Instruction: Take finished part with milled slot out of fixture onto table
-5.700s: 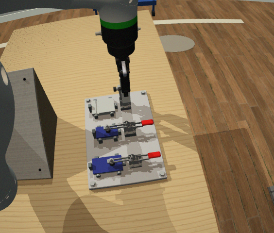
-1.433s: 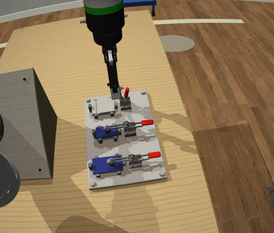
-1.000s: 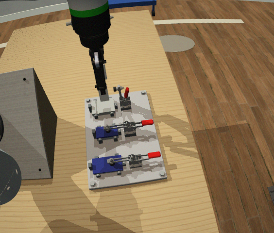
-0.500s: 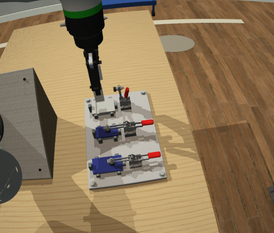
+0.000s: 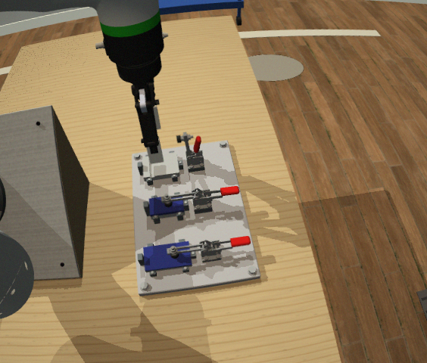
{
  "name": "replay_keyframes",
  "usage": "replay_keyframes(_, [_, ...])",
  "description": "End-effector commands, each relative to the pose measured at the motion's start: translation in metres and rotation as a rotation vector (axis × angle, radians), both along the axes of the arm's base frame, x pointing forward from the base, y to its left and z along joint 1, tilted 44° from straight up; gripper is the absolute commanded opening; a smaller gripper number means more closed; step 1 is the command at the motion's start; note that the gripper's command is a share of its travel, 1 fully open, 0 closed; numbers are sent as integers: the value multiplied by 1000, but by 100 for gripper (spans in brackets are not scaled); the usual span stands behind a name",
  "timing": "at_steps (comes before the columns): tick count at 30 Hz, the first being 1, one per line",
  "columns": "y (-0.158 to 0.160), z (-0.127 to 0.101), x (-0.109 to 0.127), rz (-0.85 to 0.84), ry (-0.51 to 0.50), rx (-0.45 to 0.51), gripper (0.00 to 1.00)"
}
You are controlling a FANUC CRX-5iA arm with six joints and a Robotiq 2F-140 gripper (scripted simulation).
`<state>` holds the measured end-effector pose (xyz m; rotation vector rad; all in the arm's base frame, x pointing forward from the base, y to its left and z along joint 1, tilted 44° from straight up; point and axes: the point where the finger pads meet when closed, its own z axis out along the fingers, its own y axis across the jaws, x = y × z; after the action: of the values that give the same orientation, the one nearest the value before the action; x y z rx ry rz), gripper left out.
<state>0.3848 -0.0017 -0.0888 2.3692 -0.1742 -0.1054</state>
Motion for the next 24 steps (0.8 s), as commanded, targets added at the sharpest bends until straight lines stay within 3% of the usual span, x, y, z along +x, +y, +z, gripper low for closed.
replay_keyframes(1, [-7, -8, -1, 0, -1, 0, 58])
replay_keyframes(10, [-23, -24, -4, 0, -1, 0, 58])
replay_keyframes(24, [-28, -30, -5, 0, -1, 0, 58])
